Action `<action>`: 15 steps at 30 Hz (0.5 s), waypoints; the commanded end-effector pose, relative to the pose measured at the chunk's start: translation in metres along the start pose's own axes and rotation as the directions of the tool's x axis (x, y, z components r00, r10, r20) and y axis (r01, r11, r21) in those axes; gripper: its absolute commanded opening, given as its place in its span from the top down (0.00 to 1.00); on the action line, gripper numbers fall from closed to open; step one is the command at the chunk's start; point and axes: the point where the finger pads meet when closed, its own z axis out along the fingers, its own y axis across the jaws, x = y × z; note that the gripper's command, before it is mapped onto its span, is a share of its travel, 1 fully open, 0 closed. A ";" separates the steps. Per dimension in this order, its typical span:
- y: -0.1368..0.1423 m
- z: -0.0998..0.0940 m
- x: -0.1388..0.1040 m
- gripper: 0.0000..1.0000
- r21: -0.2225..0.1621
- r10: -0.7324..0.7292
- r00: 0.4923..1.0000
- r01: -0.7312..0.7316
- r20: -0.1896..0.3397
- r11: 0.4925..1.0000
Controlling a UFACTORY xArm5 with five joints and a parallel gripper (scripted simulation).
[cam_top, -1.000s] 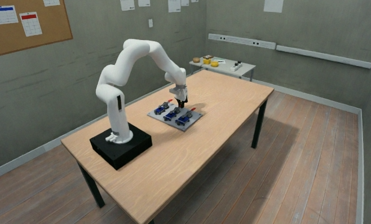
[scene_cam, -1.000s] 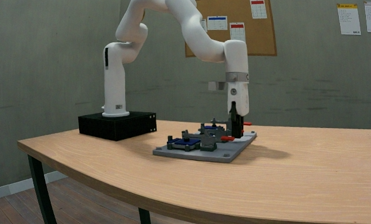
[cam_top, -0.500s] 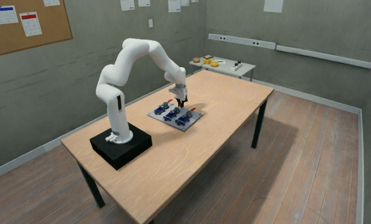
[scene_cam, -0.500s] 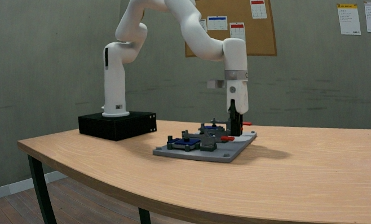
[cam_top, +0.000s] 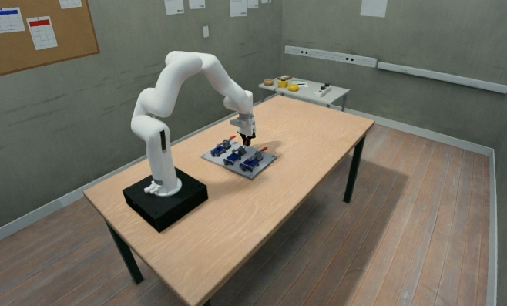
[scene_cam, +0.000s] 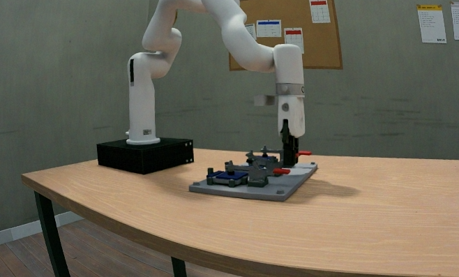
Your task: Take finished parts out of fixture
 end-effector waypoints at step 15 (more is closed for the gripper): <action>0.000 -0.011 0.010 1.00 0.000 0.000 1.000 0.000 0.004 1.000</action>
